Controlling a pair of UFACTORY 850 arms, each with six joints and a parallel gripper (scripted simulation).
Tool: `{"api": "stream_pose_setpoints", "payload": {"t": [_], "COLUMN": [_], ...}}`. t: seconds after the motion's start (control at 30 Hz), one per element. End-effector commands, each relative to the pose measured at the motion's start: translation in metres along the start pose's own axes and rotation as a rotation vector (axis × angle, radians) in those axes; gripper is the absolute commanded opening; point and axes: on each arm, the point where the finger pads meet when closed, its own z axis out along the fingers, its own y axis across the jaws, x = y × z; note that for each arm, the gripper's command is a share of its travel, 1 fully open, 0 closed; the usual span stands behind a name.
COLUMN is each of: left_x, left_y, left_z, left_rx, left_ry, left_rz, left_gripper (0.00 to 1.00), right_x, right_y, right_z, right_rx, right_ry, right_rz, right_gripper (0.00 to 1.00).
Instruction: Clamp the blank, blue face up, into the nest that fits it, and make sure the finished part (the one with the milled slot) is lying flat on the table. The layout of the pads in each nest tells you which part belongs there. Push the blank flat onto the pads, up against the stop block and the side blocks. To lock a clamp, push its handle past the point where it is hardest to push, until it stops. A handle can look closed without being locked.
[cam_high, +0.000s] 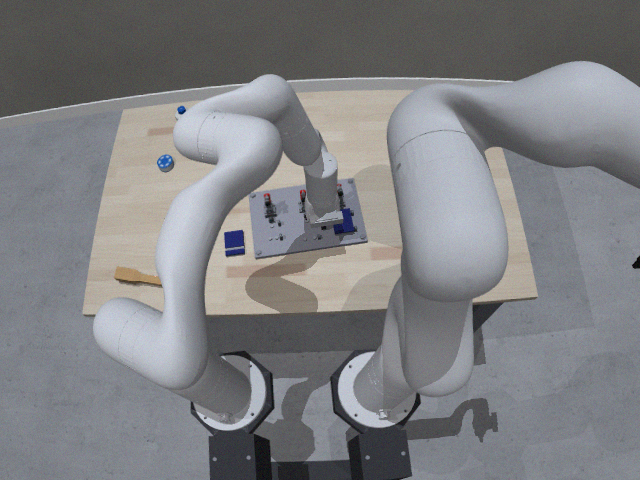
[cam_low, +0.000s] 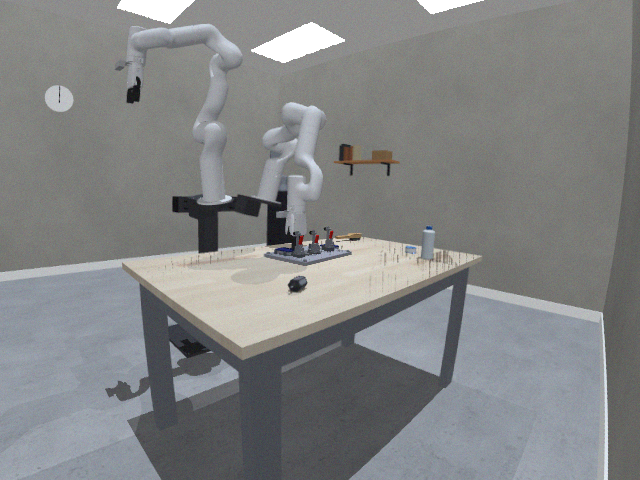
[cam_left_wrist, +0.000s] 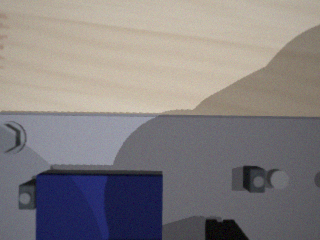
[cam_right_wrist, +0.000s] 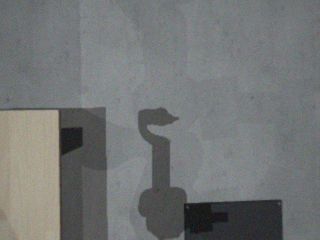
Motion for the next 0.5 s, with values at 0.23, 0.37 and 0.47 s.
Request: {"api": "stream_pose_setpoints", "payload": {"t": [0.23,0.37,0.47], "left_x": [-0.0011,-0.0011,-0.0011], "left_y": [-0.0007,-0.0021,-0.0039], "left_z": [-0.001,-0.001,-0.001], "left_rx": [0.001,0.001,0.001], "left_ry": [-0.002,-0.002,-0.002], "left_rz": [0.0,0.0,0.0], "left_gripper": [0.0,0.0,0.0], "right_x": [0.0004,0.0004,0.0004], "right_y": [0.0,0.0,0.0], "right_z": [-0.0009,-0.0009,-0.0009], "right_rx": [0.0,0.0,0.0], "right_ry": [0.002,0.002,0.002], "right_rz": [0.0,0.0,0.0], "right_gripper": [1.0,1.0,1.0]}}
